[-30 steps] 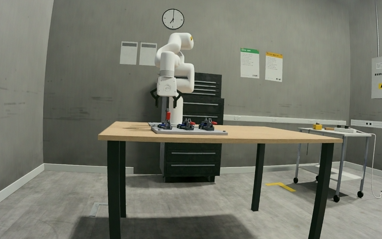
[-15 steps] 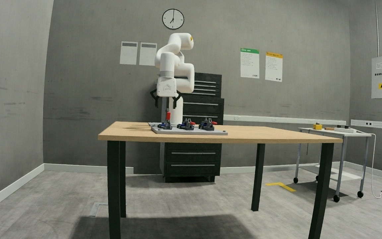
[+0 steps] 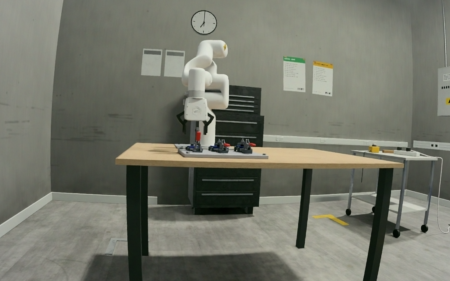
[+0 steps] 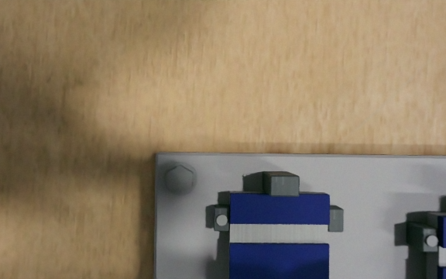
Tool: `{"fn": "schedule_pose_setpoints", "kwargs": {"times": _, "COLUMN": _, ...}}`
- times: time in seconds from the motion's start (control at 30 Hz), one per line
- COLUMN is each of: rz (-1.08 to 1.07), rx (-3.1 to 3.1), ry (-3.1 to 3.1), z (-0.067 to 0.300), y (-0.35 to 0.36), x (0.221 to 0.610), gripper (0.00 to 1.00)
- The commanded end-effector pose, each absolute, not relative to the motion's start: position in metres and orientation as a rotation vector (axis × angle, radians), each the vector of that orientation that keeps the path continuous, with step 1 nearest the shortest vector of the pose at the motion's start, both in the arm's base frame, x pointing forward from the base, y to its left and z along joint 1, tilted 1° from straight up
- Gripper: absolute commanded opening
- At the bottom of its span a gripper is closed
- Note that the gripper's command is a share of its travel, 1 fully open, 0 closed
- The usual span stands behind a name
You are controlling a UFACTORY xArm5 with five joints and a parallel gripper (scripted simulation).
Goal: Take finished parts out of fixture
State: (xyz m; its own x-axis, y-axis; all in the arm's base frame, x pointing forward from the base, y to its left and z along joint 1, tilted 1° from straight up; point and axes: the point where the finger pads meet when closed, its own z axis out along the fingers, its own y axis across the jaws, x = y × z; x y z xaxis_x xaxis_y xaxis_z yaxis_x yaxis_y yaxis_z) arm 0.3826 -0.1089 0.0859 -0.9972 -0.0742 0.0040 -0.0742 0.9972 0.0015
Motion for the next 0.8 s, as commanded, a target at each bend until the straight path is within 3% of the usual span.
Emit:
{"fn": "schedule_pose_setpoints", "kwargs": {"times": 0.0, "rz": 0.000, "rx": 0.117, "ry": -3.140, "z": 0.071, "y": -0.110, "x": 0.384, "gripper": 1.00}}
{"fn": "schedule_pose_setpoints", "kwargs": {"times": 0.77, "rz": 0.000, "rx": 0.117, "ry": -3.139, "z": 0.061, "y": -0.110, "x": 0.384, "gripper": 1.00}}
